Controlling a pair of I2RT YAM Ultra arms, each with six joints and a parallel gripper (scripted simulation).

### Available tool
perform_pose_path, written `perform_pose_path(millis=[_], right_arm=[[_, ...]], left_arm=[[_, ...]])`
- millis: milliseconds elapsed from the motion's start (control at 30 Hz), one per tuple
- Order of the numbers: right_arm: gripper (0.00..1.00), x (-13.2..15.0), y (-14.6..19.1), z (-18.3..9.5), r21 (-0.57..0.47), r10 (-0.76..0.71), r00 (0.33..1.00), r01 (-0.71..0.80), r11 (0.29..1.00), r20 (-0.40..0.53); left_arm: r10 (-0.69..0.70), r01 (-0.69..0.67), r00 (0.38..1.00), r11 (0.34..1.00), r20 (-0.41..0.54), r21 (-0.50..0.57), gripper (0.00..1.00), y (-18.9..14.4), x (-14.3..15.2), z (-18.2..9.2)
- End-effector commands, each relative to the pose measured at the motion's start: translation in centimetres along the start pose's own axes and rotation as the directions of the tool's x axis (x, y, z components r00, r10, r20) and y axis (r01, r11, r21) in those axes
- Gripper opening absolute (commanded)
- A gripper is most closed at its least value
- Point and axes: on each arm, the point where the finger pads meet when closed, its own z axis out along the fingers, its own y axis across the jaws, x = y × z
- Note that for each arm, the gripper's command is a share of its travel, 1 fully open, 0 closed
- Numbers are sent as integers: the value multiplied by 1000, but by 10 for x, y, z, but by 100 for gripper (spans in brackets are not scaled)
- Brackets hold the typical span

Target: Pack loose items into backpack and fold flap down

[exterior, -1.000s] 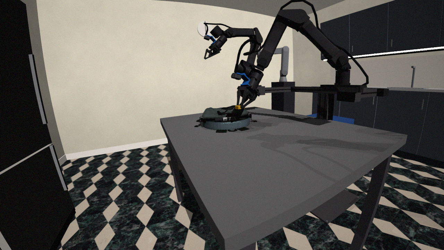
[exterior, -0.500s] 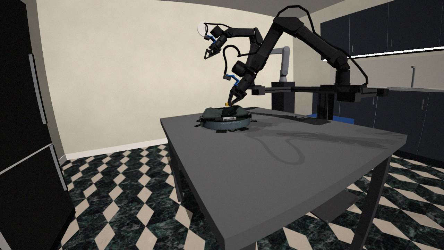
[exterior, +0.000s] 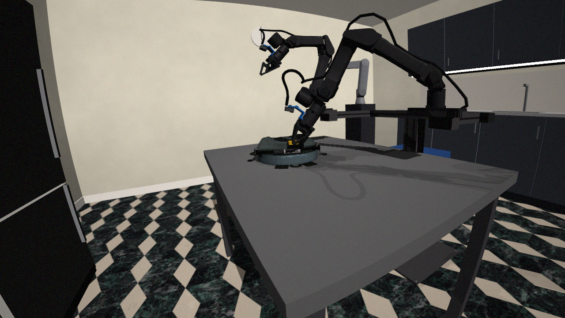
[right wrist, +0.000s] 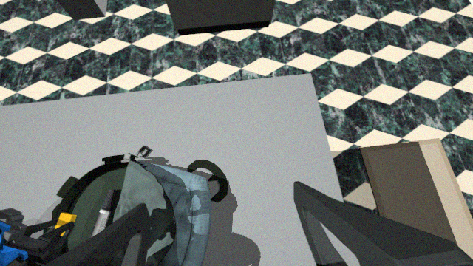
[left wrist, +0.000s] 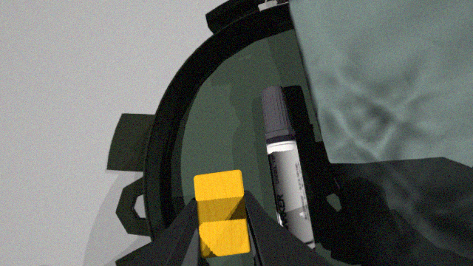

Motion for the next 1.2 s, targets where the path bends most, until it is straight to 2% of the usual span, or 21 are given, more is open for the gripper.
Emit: perform_pose_path(millis=[0, 200, 267, 567, 1167], right_arm=[[90, -5, 0, -3, 2, -1, 1000, 1, 1000, 17], [90, -5, 0, -3, 2, -1, 1000, 1, 1000, 17], [90, -5, 0, -3, 2, -1, 1000, 1, 1000, 17], [90, -5, 0, -3, 2, -1, 1000, 1, 1000, 17], [90, -5, 0, -3, 2, -1, 1000, 1, 1000, 17]], left_arm=[[-16, 15, 998, 1000, 53, 22, 18, -8, -19, 5], [-14, 13, 999, 1000, 43, 17, 18, -5, -15, 11], [-23, 22, 998, 1000, 61, 22, 18, -6, -31, 1], [-23, 21, 998, 999, 61, 24, 18, -6, -43, -2], [-25, 24, 998, 999, 62, 23, 18, -4, -43, -2]])
